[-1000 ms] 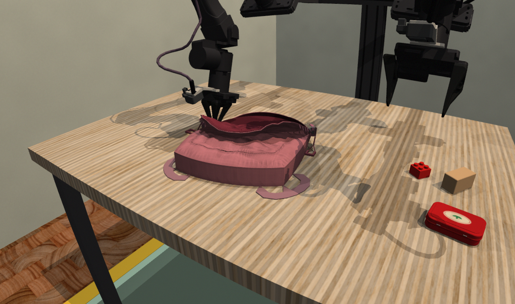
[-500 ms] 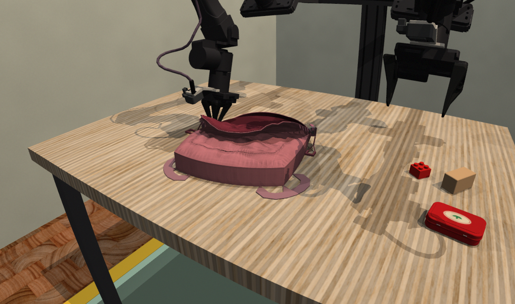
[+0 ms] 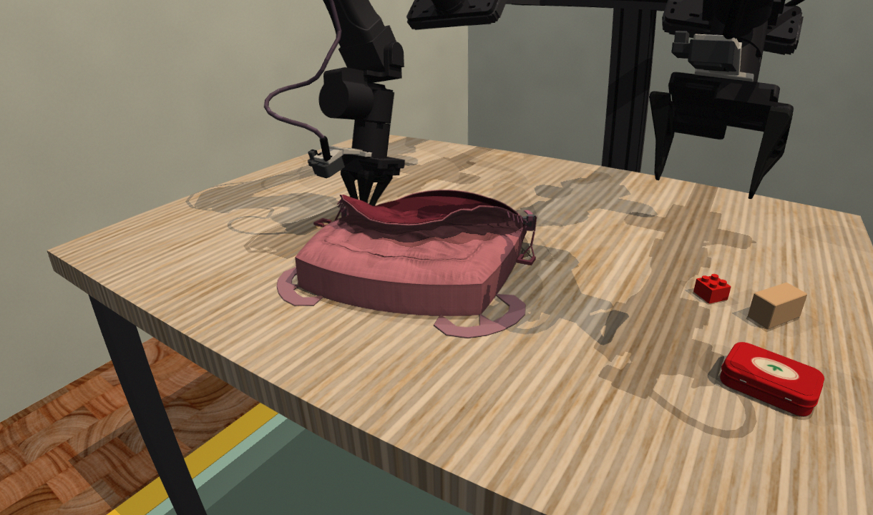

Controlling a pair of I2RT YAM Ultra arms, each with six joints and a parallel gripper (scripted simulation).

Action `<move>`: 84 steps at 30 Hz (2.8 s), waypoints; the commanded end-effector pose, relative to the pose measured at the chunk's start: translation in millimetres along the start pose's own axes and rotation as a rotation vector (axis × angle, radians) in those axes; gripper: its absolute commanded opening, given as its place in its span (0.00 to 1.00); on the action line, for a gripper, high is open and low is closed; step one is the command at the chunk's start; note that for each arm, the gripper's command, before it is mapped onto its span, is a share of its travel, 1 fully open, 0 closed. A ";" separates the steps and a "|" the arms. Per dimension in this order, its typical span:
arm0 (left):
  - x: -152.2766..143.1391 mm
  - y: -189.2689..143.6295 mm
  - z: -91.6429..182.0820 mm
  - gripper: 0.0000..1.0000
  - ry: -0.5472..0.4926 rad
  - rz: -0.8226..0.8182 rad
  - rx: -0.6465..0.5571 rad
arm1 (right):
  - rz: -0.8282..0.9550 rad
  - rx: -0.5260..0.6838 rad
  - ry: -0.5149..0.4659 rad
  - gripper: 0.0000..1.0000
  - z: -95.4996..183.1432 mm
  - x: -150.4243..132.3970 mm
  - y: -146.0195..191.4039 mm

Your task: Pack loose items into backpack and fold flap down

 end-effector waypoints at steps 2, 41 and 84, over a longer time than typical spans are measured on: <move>3.3 0.1 0.4 0.90 -0.007 -0.001 0.000 | 0.042 0.045 0.060 0.11 -9.1 -13.8 18.1; 3.3 0.1 0.4 0.90 -0.007 -0.001 0.000 | 0.049 0.044 0.076 0.11 -3.9 -17.6 97.0; 3.3 0.1 0.4 0.90 -0.007 -0.001 0.000 | 0.043 0.045 0.060 0.11 -8.2 0.2 92.3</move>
Point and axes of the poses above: on each arm, the point where the finger pads meet when closed, its own z axis back along the fingers, its own y axis across the jaws, x = y × z, the point moved 2 cm from there along z, back along the fingers, and after that the axes turned 7 degrees about z, right-handed, at the moved point
